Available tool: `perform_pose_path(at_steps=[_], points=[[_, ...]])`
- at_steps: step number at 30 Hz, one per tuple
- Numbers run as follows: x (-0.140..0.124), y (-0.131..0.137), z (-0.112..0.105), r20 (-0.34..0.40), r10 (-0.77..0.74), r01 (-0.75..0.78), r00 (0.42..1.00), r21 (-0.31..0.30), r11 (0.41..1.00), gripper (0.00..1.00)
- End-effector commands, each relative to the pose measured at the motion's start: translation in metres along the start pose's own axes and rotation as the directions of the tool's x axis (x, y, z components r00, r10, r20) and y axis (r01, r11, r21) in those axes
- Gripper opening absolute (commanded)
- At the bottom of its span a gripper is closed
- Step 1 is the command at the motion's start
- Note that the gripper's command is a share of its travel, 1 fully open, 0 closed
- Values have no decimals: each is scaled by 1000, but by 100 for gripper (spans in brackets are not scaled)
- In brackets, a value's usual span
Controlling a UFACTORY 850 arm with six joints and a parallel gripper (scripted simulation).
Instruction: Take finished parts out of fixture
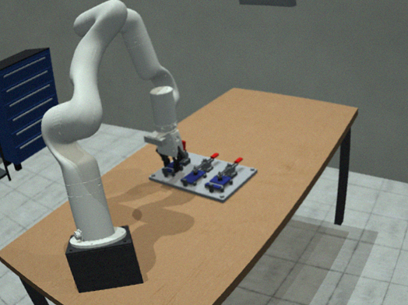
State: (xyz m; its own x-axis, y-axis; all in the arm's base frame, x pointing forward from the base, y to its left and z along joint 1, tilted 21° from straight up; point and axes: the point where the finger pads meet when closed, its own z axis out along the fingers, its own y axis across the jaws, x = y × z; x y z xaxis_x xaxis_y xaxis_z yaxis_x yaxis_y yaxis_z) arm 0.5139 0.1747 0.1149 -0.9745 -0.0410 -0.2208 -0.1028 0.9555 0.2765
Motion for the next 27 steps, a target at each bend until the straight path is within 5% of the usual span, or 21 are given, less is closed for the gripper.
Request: perform_pose_path(at_steps=[1, 27], points=[[-1, 0, 0, 1, 0, 0, 1000, 0, 1000, 0], [-1, 0, -10, 1, 0, 0, 1000, 0, 1000, 0]])
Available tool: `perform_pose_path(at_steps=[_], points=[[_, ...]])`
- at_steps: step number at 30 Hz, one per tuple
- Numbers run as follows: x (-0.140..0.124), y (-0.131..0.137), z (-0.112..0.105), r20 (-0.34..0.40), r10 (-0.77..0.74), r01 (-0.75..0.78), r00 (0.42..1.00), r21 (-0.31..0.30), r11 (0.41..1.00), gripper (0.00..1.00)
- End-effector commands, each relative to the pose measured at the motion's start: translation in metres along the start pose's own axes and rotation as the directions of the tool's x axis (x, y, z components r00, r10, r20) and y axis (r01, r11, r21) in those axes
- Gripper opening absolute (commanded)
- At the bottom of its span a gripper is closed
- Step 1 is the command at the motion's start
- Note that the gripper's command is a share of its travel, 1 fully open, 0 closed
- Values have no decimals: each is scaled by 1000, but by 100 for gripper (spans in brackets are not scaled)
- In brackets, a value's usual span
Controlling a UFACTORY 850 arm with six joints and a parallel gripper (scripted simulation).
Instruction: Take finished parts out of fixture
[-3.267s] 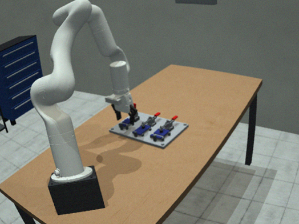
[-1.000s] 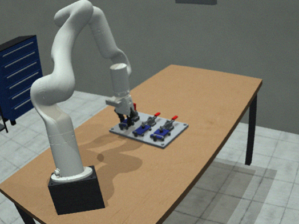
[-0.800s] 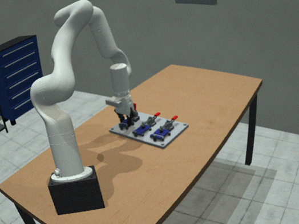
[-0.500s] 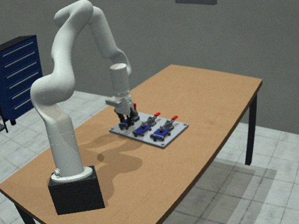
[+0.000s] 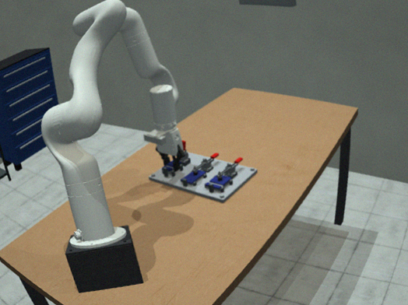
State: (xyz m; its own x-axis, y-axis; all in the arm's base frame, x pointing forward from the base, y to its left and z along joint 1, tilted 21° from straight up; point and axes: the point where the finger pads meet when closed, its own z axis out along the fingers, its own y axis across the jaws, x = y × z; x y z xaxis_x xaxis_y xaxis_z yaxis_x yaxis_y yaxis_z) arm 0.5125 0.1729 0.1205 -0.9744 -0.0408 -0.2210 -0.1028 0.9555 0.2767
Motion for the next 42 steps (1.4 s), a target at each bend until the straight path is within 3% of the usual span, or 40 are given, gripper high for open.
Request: perform_pose_path(at_steps=[1, 26, 42], points=[[-1, 0, -5, 1, 0, 0, 1000, 0, 1000, 0], [-1, 0, -27, 1, 0, 0, 1000, 0, 1000, 0], [-1, 0, -30, 1, 0, 0, 1000, 0, 1000, 0]])
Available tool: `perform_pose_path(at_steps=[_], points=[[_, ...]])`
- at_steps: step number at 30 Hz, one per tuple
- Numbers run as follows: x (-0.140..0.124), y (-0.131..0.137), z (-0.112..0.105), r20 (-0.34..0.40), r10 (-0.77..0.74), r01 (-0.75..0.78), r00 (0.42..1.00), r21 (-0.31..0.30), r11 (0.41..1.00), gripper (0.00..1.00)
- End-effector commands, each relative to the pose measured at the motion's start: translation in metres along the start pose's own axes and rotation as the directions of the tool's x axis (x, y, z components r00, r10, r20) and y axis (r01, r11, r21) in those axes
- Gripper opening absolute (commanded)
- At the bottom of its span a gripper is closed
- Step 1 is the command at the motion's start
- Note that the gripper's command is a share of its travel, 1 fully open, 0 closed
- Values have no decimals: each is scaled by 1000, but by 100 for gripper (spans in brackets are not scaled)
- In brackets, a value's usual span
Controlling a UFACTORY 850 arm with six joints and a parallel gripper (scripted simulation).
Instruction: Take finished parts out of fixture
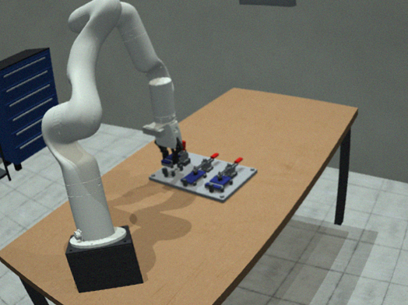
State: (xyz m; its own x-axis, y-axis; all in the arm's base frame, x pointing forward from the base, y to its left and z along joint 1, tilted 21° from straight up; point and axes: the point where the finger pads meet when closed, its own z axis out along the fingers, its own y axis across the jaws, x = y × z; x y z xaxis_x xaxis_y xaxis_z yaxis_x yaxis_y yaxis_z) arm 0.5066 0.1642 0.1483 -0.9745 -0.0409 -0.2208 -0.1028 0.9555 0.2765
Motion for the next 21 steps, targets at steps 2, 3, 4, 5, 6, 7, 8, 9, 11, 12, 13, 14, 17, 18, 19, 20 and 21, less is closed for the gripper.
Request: perform_pose_path(at_steps=[2, 3, 4, 5, 6, 7, 8, 9, 11, 12, 13, 14, 17, 18, 19, 20, 21], points=[[-1, 0, -1, 1, 0, 0, 1000, 0, 1000, 0], [-1, 0, -1, 1, 0, 0, 1000, 0, 1000, 0], [-1, 0, -1, 1, 0, 0, 1000, 0, 1000, 0], [-1, 0, -1, 1, 0, 0, 1000, 0, 1000, 0], [-1, 0, -1, 1, 0, 0, 1000, 0, 1000, 0], [-1, 0, -2, 1, 0, 0, 1000, 0, 1000, 0], [0, 0, -3, 1, 0, 0, 1000, 0, 1000, 0], [0, 0, -4, 1, 0, 0, 1000, 0, 1000, 0], [0, 0, -6, 1, 0, 0, 1000, 0, 1000, 0], [1, 0, -8, 1, 0, 0, 1000, 0, 1000, 0], [1, 0, -9, 1, 0, 0, 1000, 0, 1000, 0], [2, 0, -11, 1, 0, 0, 1000, 0, 1000, 0], [3, 0, -17, 1, 0, 0, 1000, 0, 1000, 0], [4, 0, -19, 1, 0, 0, 1000, 0, 1000, 0], [4, 0, -19, 1, 0, 0, 1000, 0, 1000, 0], [4, 0, -19, 1, 0, 0, 1000, 0, 1000, 0], [4, 0, -22, 1, 0, 0, 1000, 0, 1000, 0]])
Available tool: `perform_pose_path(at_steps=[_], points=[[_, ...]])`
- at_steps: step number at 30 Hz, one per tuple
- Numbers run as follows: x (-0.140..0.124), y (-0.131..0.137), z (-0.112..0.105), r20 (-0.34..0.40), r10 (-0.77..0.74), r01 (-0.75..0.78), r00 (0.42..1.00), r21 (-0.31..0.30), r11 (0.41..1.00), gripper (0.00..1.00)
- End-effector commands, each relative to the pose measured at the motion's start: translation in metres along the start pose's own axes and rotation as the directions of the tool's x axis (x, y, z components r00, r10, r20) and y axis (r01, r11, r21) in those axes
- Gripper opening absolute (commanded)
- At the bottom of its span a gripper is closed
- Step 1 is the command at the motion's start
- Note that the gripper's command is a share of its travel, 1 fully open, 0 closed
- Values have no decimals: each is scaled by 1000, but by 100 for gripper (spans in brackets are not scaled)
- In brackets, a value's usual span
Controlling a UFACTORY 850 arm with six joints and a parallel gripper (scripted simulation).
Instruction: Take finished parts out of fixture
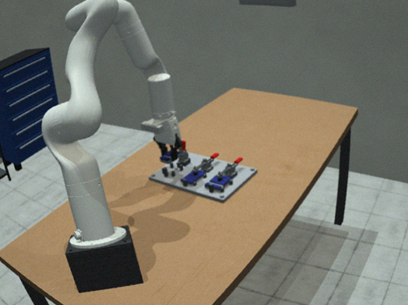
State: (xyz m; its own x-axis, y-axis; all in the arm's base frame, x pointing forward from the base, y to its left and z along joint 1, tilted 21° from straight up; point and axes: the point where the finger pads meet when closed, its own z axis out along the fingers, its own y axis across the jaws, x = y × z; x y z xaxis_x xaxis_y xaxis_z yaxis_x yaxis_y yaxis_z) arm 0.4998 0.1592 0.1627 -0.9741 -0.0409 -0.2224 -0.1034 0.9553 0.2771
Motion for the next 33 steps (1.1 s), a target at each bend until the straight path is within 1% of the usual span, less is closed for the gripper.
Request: perform_pose_path(at_steps=[1, 10, 33], points=[[1, 0, -7, 0, 0, 0, 1000, 1, 1000, 0], [4, 0, -18, 0, 0, 0, 1000, 1, 1000, 0], [4, 0, -18, 0, 0, 0, 1000, 1, 1000, 0]])
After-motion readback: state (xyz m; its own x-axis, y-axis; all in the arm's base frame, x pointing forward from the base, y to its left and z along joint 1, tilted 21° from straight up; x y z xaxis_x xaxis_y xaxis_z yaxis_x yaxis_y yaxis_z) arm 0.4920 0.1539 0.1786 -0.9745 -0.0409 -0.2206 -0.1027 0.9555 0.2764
